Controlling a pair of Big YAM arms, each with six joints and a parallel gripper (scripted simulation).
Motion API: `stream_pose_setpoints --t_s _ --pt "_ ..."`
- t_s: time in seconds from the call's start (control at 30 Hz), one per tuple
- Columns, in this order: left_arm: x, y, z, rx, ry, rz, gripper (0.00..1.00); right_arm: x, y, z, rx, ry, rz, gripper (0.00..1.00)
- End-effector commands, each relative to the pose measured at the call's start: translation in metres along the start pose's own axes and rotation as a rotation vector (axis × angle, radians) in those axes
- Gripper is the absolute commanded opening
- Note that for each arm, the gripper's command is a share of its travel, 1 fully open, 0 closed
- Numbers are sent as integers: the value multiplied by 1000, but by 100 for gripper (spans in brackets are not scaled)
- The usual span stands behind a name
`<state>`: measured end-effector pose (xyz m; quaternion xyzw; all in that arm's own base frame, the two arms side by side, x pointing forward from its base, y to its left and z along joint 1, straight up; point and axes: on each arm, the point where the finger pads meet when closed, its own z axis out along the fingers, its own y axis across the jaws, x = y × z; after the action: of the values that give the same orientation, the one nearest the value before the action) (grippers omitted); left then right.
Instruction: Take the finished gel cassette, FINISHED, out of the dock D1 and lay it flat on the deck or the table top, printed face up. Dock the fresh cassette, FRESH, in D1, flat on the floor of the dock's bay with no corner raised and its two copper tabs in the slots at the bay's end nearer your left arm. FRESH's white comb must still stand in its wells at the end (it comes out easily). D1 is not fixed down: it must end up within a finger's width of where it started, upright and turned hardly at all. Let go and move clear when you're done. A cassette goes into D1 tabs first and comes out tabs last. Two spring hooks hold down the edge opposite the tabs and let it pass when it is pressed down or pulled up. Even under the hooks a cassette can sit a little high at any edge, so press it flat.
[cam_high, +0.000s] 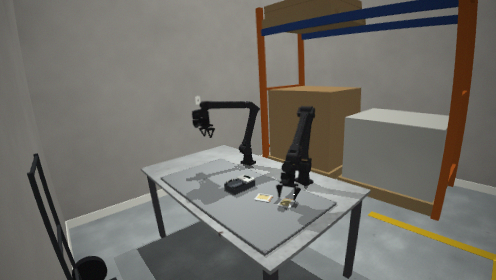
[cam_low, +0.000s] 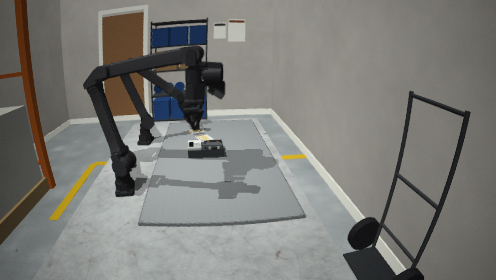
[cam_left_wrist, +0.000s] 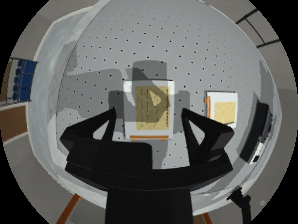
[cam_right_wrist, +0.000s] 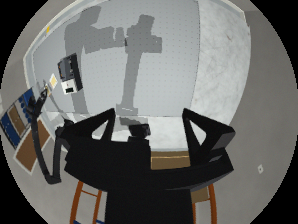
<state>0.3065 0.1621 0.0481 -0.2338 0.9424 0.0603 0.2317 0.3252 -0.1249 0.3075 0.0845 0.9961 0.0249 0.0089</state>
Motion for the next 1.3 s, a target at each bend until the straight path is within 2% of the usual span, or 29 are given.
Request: stream_pose_setpoints --t_s 0.0,1.27 --pt "-6 0 -8 0 -12 0 98 -10 -2 -18 1 -18 -7 100" --pt "-13 -1 -43 0 -23 0 98 -10 -2 -18 1 -18 -7 100"
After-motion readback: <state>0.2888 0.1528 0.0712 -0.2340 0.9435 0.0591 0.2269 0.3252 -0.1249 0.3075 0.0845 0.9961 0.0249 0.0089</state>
